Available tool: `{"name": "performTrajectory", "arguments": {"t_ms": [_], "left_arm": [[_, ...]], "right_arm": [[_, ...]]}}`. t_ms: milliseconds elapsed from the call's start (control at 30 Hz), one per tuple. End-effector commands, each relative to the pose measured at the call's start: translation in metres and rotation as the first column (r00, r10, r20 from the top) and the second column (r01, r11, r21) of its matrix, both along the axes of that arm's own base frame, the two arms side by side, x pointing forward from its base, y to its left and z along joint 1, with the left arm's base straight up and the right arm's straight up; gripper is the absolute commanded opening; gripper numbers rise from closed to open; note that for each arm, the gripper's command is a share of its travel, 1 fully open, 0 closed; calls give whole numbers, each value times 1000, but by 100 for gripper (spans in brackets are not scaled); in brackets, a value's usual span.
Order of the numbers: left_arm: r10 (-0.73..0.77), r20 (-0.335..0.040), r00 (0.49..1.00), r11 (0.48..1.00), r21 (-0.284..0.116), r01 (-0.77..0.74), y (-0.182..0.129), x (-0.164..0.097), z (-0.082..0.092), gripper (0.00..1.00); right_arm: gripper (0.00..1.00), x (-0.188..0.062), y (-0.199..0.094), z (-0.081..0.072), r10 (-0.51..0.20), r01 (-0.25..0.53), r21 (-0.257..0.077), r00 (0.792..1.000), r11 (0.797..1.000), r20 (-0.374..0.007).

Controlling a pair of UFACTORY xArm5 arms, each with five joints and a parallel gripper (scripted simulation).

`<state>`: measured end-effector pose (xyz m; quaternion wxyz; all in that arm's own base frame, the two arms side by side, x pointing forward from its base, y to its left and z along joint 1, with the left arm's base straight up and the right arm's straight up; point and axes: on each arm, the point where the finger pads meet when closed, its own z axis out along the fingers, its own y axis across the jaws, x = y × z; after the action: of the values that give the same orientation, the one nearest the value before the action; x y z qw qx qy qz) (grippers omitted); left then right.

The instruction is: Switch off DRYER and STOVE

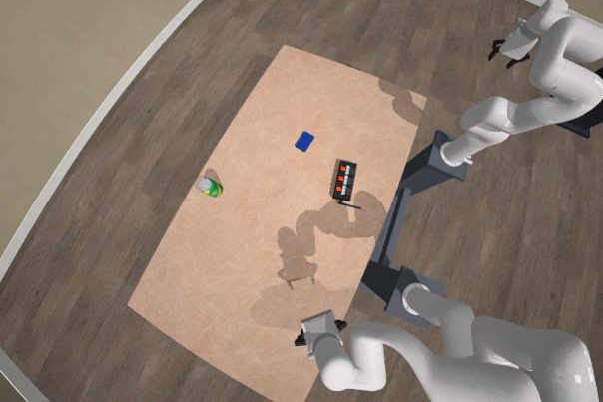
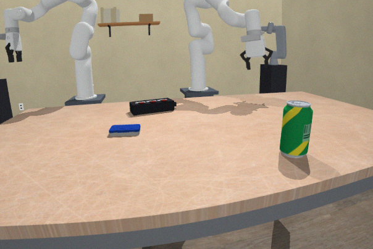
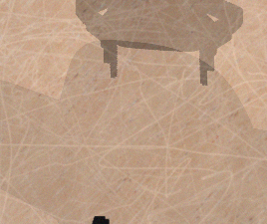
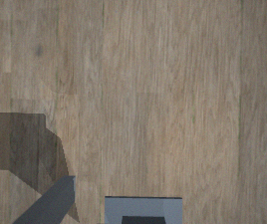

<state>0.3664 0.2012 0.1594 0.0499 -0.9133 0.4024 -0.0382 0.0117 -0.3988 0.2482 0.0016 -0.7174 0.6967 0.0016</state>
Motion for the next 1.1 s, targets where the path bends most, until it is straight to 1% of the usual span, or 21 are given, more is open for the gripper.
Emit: {"name": "performTrajectory", "arguments": {"t_ms": [0,100,133,233,300,467,600,667,700,800,1067], "left_arm": [[-1,4,1000,1000,2,1,0,1,2,100],[-8,3,1000,1000,2,8,-1,3,2,100],[-27,2,1000,1000,2,27,-5,7,2,100],[-158,-9,987,988,2,158,-34,35,2,100],[-204,-13,979,979,1,204,-45,45,2,100],[-357,-26,934,934,-1,357,-87,75,1,100],[-468,-36,883,884,-3,468,-122,94,-1,100],[-468,-36,883,884,-3,468,-122,94,-1,100],[-542,-42,839,840,-5,543,-149,107,-2,100],[-587,-46,808,809,-6,587,-166,113,-3,100],[-760,-63,647,649,-14,761,-245,135,-10,100]], "right_arm": [[100,0,-1,2,0,0,-5,1000,1000,0],[100,0,-1,2,0,0,-5,1000,1000,0],[100,0,-1,2,0,0,-5,1000,1000,0],[100,0,-1,2,0,0,-5,1000,1000,0],[100,0,-1,2,0,0,-5,1000,1000,0],[100,0,-1,2,0,0,-5,1000,1000,0],[100,0,-1,2,0,0,-5,1000,1000,0],[100,0,-1,2,0,0,-5,1000,1000,0],[100,0,-1,2,0,0,-5,1000,1000,0],[100,0,-1,2,0,0,-5,1000,1000,0],[100,0,-1,2,0,0,-5,1000,1000,0]]}}
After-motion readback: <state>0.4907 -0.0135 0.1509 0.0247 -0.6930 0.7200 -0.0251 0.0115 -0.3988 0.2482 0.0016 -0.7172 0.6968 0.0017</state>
